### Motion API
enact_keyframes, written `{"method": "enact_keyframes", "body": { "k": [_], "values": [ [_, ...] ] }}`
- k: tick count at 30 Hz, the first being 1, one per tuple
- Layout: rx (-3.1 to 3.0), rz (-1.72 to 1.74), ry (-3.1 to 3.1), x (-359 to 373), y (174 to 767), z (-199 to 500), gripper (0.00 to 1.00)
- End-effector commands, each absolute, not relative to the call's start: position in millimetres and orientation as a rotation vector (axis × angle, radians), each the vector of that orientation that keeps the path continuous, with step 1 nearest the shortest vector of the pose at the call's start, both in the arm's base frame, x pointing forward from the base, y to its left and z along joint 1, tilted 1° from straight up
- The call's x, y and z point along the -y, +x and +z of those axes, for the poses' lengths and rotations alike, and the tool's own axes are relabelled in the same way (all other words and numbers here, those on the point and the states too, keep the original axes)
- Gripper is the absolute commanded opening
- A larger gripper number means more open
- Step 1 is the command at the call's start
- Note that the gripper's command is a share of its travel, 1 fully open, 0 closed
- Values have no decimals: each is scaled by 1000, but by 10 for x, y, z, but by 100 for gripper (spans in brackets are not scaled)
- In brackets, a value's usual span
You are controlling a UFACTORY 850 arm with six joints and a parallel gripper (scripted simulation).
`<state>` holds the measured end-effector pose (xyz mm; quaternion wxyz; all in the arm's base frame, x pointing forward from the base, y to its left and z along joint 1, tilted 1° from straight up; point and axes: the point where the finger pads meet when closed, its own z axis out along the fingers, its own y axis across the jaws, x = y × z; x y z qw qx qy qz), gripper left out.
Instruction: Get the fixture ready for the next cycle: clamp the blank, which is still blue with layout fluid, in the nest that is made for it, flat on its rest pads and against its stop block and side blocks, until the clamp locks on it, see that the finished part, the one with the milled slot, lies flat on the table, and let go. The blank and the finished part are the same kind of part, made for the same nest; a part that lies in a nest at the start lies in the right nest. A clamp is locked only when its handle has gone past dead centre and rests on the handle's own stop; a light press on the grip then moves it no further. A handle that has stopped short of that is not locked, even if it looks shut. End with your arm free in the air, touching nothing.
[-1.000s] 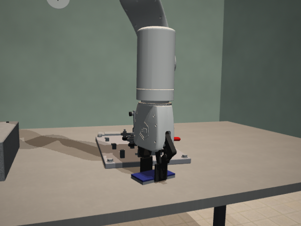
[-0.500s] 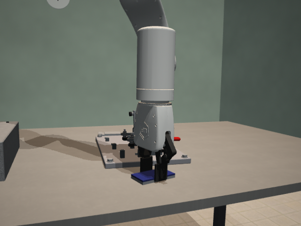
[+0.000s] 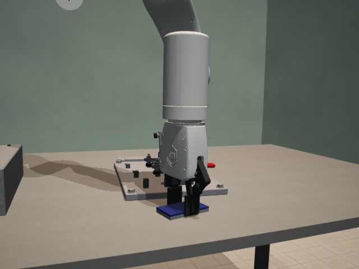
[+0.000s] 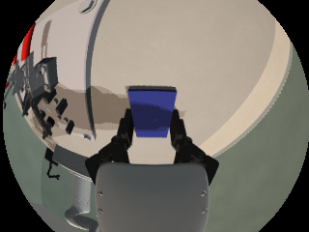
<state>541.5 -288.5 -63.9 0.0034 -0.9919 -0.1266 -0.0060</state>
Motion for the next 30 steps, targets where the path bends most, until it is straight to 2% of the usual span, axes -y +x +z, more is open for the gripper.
{"method": "enact_keyframes", "body": {
  "k": [1,13,30],
  "values": [
    [397,-21,-3110,2889,5424,-629,0],
    [397,-21,-3110,2890,5422,-492,0],
    [397,-21,-3110,2895,5414,171,0]
  ]
}}
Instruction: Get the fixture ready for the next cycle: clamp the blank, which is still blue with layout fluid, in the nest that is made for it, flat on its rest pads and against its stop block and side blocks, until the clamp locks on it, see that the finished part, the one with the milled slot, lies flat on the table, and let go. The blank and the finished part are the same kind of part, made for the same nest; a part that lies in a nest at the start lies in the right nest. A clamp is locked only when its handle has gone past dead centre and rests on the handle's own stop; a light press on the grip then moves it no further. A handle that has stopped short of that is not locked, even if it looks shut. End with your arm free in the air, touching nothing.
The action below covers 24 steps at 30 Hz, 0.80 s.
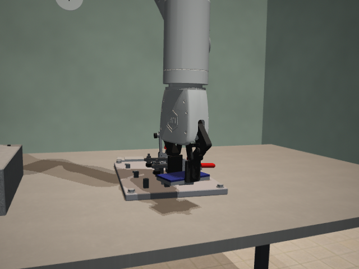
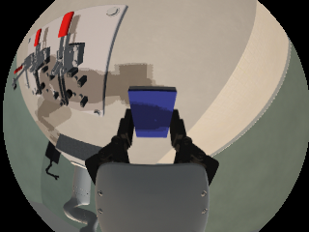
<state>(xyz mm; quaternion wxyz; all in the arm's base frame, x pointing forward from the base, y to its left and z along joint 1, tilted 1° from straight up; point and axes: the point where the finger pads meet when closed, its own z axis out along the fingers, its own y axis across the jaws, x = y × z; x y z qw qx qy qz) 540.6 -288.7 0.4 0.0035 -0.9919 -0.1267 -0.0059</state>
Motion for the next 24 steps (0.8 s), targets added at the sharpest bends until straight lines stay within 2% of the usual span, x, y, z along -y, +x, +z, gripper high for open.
{"method": "enact_keyframes", "body": {
  "k": [1,11,24],
  "values": [
    [397,-21,-3110,2896,5414,217,0],
    [397,-21,-3110,2898,5410,532,0],
    [397,-21,-3110,2898,5409,570,0]
  ]
}}
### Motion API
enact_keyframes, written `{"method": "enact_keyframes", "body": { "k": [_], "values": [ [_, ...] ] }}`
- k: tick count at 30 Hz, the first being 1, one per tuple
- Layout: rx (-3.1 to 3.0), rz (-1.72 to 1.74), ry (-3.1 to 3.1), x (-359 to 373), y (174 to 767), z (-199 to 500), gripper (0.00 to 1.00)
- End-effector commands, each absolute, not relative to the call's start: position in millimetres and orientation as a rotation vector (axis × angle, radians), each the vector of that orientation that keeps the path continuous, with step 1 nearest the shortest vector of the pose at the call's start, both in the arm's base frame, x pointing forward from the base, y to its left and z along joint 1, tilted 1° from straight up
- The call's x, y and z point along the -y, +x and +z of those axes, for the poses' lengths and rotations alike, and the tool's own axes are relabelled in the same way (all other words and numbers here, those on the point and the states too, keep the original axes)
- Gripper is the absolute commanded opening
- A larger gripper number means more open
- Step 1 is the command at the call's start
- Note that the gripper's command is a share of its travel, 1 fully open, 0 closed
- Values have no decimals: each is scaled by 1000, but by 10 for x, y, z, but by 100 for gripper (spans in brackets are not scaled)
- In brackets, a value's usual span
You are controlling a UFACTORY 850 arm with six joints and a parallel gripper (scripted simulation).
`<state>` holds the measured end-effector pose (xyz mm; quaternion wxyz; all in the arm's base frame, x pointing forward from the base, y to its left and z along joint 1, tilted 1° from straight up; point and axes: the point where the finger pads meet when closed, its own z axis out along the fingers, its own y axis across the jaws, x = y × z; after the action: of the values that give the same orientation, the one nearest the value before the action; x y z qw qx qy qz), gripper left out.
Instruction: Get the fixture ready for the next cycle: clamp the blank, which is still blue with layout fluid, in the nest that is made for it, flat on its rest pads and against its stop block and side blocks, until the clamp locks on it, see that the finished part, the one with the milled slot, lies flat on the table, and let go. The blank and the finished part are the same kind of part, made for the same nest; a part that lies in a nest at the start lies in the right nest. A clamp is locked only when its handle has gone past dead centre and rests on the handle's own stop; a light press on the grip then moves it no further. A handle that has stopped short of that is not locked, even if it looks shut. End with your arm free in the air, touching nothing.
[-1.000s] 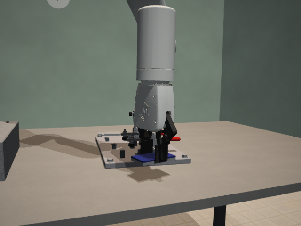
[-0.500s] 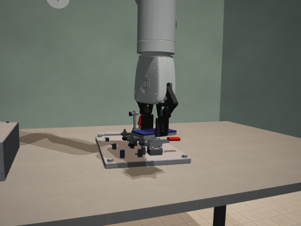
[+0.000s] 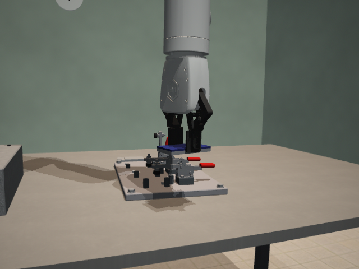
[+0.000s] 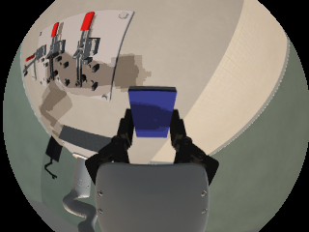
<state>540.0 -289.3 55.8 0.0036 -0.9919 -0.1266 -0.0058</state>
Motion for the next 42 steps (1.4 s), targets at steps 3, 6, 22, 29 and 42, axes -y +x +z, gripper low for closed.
{"method": "enact_keyframes", "body": {
  "k": [3,6,22,29,42],
  "values": [
    [397,-21,-3111,2898,5409,570,0],
    [394,-21,-3111,2898,5409,570,0],
    [-50,-20,-3133,2898,5409,570,0],
    [-130,-19,-3131,2898,5409,570,0],
    [-130,-19,-3131,2895,5377,549,0]
  ]
}}
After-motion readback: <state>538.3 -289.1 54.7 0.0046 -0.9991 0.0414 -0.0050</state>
